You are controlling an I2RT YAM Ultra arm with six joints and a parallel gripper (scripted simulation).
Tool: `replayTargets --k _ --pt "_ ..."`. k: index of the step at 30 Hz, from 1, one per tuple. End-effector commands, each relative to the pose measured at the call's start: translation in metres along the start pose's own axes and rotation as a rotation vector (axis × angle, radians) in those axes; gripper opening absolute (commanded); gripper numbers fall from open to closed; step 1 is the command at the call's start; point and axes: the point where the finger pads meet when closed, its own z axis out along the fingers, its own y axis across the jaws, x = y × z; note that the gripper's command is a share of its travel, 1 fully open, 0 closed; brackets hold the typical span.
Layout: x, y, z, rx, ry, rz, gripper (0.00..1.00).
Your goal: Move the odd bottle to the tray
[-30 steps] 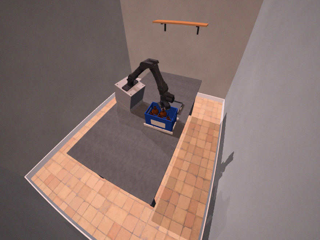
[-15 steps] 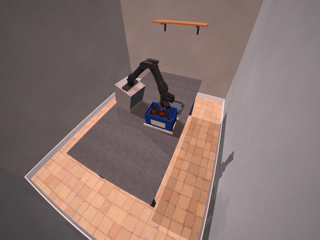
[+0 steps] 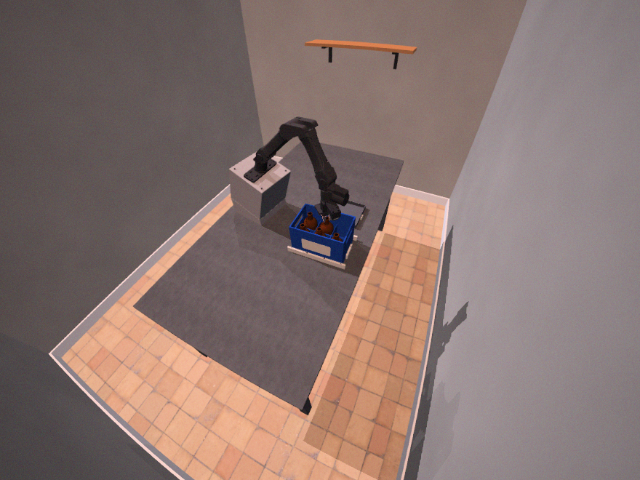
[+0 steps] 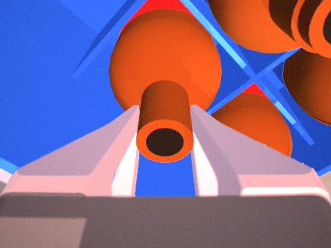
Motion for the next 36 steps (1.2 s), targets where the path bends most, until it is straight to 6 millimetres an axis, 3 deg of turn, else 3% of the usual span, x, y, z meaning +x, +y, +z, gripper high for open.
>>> replayTargets --k 1,31,32,36 --pt "-0.0146 0.0023 -0.0077 -0.014 -0.045 0.007 0.0" --pt "-0.0146 0.0023 -0.0077 -0.014 -0.045 0.007 0.0" --pt "-0.0146 0.0023 -0.0077 -0.014 -0.045 0.007 0.61" --pt "-0.0146 0.0023 -0.0077 -0.014 -0.045 0.007 0.61"
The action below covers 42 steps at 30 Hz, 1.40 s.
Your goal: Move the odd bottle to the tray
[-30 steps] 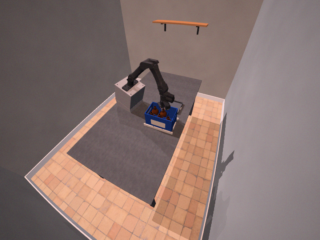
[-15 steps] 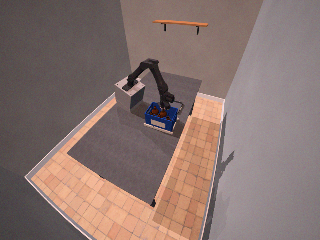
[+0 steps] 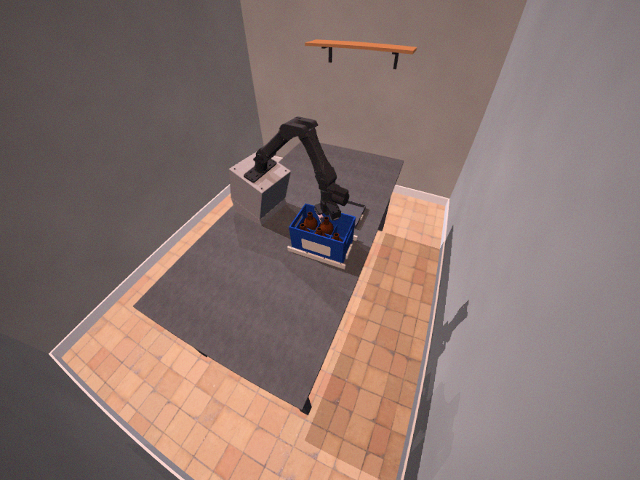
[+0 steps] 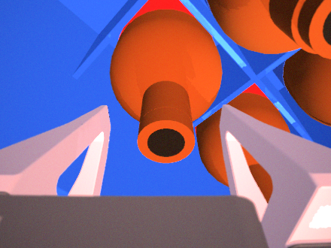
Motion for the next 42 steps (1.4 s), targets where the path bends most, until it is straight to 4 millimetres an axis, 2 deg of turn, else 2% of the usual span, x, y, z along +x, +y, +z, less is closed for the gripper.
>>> replayTargets --k 1,30,42 --pt "-0.014 0.002 -0.008 -0.014 -0.043 0.007 0.61" --pt "-0.014 0.002 -0.008 -0.014 -0.043 0.007 0.61" --pt "-0.01 -0.001 -0.022 -0.005 -0.03 0.007 0.61"
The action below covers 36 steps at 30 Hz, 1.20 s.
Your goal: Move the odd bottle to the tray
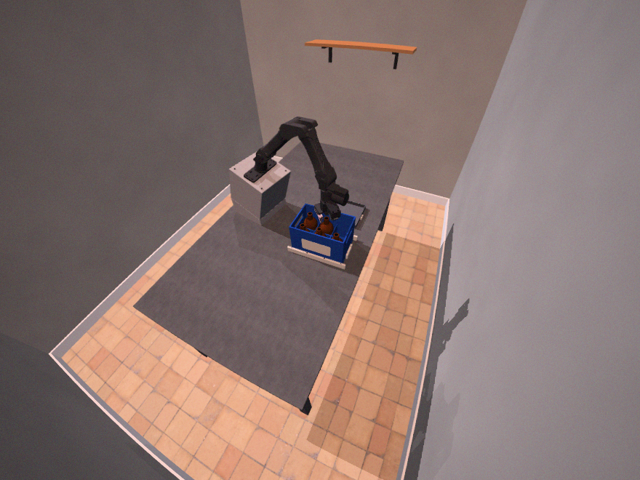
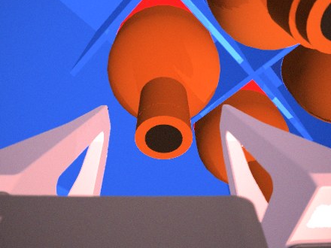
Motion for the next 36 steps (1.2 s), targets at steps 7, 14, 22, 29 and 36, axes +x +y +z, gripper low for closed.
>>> replayTargets --k 7,14,22,29,36 --pt "-0.016 0.003 -0.037 -0.016 -0.048 0.007 0.61" --pt "-0.016 0.003 -0.061 -0.019 -0.052 0.008 0.61" --pt "-0.016 0.002 -0.08 -0.019 -0.052 0.008 0.61" --pt "-0.015 0.002 -0.094 -0.019 -0.052 0.008 0.61" --pt "-0.015 0.002 -0.096 -0.019 -0.052 0.008 0.61"
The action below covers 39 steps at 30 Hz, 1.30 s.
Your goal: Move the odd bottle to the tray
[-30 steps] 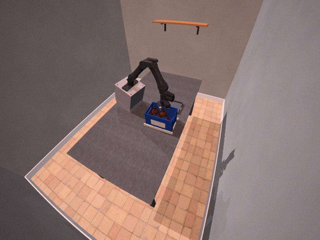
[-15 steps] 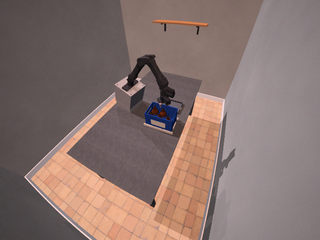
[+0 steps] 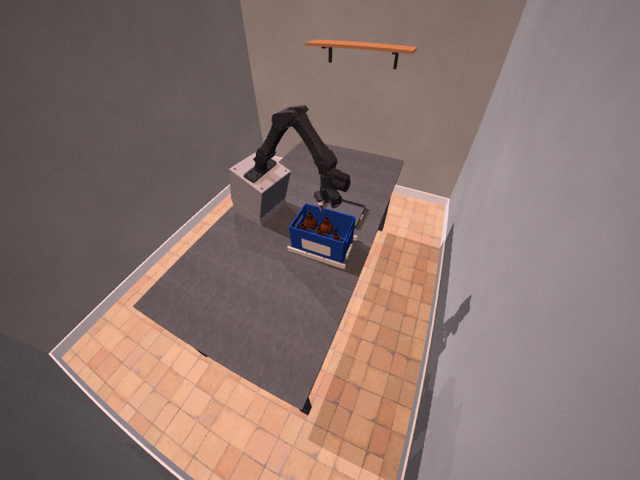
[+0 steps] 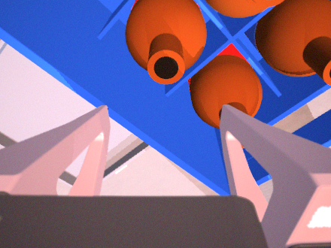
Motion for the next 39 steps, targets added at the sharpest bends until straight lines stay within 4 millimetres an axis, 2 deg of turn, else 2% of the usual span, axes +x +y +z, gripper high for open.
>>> replayTargets --k 1,11,12,39 --pt "-0.0144 0.0011 -0.0206 -0.014 -0.044 0.008 0.61" --pt "-0.0144 0.0011 -0.0206 -0.014 -0.044 0.008 0.61" --pt "-0.0147 0.0013 -0.0206 -0.015 -0.046 0.008 0.0" --pt "-0.0148 0.0014 -0.0206 -0.015 -0.046 0.008 0.0"
